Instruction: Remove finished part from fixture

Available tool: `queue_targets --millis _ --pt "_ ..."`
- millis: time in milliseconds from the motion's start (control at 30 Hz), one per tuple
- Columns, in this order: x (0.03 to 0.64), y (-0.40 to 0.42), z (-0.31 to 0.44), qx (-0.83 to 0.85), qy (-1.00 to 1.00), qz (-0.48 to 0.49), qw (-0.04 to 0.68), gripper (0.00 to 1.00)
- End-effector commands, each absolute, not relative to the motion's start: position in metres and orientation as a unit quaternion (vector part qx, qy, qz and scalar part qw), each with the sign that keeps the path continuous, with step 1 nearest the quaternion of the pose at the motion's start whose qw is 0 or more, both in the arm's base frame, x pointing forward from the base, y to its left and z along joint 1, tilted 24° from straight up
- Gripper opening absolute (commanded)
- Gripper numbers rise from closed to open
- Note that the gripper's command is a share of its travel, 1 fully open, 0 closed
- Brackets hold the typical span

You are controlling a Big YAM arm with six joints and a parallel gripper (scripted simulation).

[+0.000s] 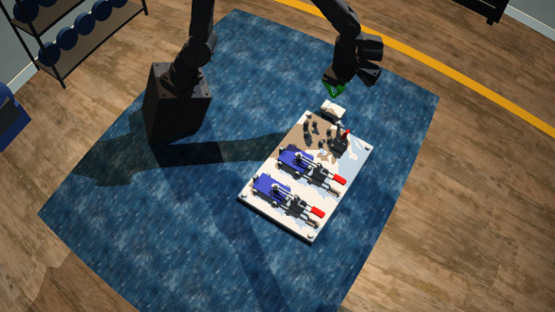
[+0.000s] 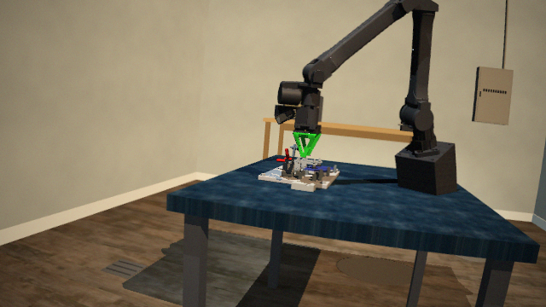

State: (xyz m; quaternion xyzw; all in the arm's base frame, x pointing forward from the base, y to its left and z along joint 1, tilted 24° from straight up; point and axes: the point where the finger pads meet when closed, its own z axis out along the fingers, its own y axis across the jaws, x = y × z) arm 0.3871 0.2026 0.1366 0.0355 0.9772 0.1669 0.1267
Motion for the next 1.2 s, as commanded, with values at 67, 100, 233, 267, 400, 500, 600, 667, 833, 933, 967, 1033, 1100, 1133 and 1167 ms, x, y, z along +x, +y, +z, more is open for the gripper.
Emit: queue_targets --millis 67,100,233,267,400,500,600,667,833,933,967,1033,1100,1133,1167 --pt "0.403 0.203 0.17 0.031 0.971 0.18 0.156 0.64" --pt "0.403 0.203 0.17 0.031 0.971 0.18 0.156 0.64" --pt "0.403 0.203 0.17 0.031 0.971 0.18 0.156 0.64" --pt "0.403 0.203 0.17 0.031 0.971 0.18 0.156 0.64" --pt "0.403 0.203 0.17 0.031 0.971 0.18 0.156 0.64" --pt "0.403 0.203 0.17 0.031 0.971 0.18 0.156 0.64" --pt "0.403 0.203 0.17 0.031 0.971 0.18 0.156 0.64" --pt "0.403 0.203 0.17 0.031 0.971 0.18 0.156 0.64" --pt "0.401 0.202 0.167 0.032 0.971 0.178 0.153 0.64" --pt "0.4 0.202 0.165 0.032 0.972 0.178 0.152 0.64" --pt "0.399 0.202 0.164 0.032 0.972 0.177 0.15 0.64" --pt "0.397 0.201 0.161 0.032 0.973 0.176 0.148 0.64" --pt "0.395 0.2 0.159 0.033 0.973 0.175 0.145 0.64" --pt "0.394 0.2 0.157 0.033 0.974 0.174 0.144 0.64" --pt "0.393 0.199 0.156 0.033 0.974 0.173 0.143 0.64"
